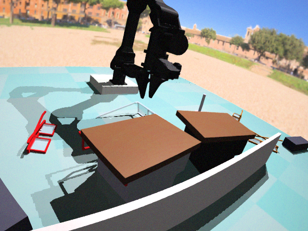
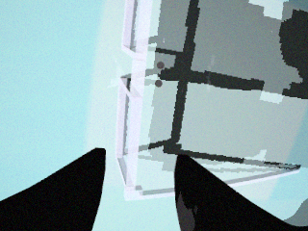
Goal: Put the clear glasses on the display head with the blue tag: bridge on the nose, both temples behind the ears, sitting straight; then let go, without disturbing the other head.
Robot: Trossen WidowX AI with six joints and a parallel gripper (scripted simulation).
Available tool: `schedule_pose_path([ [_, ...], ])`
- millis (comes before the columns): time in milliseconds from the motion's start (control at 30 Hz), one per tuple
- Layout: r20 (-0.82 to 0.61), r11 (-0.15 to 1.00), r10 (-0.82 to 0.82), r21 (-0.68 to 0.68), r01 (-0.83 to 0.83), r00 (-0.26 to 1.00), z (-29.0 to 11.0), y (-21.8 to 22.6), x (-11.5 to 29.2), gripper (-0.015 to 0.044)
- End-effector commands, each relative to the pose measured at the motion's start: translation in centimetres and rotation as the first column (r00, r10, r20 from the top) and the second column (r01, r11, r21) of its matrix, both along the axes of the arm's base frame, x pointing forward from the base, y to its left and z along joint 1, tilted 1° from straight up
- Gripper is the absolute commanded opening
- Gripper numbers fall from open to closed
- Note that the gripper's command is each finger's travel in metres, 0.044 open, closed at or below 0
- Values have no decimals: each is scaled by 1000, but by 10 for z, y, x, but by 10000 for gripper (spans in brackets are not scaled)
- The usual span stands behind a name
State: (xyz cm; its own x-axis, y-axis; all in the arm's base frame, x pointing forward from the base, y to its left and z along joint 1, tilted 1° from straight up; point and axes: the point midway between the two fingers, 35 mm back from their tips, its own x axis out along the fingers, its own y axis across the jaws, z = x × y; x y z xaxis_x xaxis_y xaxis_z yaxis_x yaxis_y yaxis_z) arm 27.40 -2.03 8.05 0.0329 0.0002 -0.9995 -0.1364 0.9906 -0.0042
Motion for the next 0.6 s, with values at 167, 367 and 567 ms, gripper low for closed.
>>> schedule_pose_path([
  [167,0,1000,5,4,-5,1000,-15,1,1,140],
  [367,0,1000,5,4,-5,1000,-25,1,2,140],
  [567,-1,1000,5,4,-5,1000,-35,1,2,140],
])
